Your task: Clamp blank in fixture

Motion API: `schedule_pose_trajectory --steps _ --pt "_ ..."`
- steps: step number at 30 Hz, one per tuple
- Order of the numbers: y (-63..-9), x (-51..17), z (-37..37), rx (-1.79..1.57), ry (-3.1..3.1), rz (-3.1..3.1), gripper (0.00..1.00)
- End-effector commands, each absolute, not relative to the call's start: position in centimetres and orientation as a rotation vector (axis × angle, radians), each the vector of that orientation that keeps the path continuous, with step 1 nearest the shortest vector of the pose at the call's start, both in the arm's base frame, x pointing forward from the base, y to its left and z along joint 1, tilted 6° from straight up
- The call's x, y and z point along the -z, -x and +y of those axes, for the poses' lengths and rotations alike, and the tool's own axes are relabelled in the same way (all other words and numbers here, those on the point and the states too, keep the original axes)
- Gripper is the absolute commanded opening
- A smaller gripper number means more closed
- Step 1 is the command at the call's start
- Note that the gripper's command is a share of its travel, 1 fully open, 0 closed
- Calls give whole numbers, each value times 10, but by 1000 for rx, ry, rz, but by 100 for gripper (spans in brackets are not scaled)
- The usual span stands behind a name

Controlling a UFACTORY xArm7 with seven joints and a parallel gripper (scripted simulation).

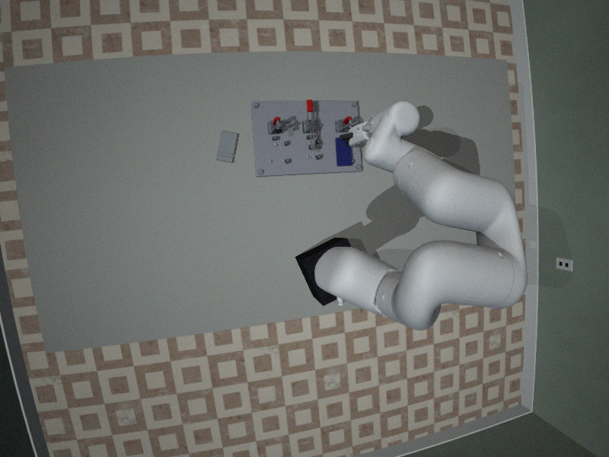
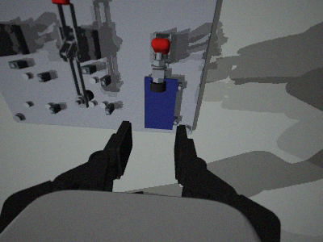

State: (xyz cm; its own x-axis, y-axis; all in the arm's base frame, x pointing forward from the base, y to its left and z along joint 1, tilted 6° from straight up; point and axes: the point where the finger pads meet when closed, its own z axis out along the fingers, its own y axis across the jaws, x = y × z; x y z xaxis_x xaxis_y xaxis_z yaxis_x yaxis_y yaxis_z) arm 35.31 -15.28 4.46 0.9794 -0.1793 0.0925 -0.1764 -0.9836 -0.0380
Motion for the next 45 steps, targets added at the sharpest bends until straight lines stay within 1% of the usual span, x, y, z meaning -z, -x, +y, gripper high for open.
schedule_pose_trajectory --steps 1,5,9,16,31,45 --pt "-395 -49 -161 156 3098 279 47" --pt "-420 -52 -166 156 3098 279 47" --pt "-424 -52 -166 156 3098 279 47" --pt "-425 -49 -167 156 3098 279 47" --pt "-429 -9 -166 156 3098 279 47" --pt "-429 -7 -166 156 3098 279 47"
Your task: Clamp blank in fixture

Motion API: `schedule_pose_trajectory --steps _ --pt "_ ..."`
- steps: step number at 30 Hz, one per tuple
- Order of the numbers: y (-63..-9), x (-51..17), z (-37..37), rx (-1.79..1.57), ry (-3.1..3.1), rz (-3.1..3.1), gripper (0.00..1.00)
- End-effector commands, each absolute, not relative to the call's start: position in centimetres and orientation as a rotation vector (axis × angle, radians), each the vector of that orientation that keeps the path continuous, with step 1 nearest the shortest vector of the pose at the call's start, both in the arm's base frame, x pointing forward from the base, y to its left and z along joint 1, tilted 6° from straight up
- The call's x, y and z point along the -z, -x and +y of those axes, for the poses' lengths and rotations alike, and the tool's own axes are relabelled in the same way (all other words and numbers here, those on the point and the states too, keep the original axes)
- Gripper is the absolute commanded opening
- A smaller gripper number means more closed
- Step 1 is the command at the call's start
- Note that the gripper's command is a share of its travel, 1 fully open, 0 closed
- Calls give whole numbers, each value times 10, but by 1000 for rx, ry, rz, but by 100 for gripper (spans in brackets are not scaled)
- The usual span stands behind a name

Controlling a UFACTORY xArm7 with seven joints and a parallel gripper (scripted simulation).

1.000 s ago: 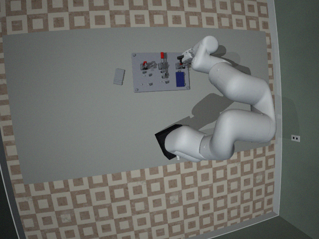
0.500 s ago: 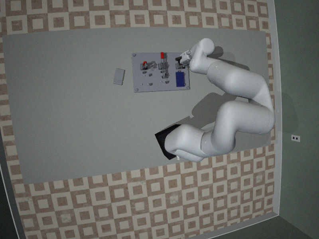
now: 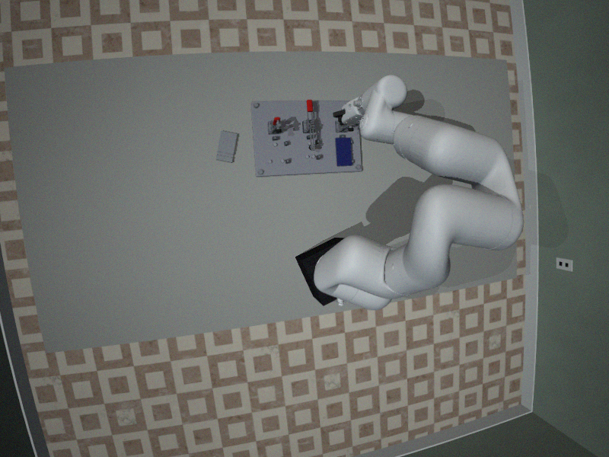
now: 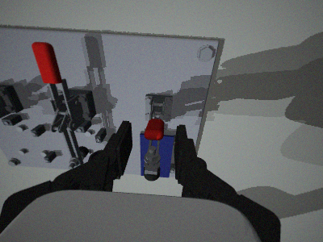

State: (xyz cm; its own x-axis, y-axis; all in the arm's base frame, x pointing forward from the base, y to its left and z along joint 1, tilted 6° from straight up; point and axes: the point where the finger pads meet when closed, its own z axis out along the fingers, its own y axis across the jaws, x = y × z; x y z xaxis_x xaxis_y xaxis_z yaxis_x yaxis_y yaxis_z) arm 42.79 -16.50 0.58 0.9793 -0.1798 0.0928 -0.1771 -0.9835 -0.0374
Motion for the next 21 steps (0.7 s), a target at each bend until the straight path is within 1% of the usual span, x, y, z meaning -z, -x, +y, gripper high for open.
schedule_pose_trajectory --steps 1,10,21 --pt "-430 -6 -166 156 3098 279 47" --pt "-434 18 -166 156 3098 279 47" --pt "-434 19 -166 156 3098 279 47"
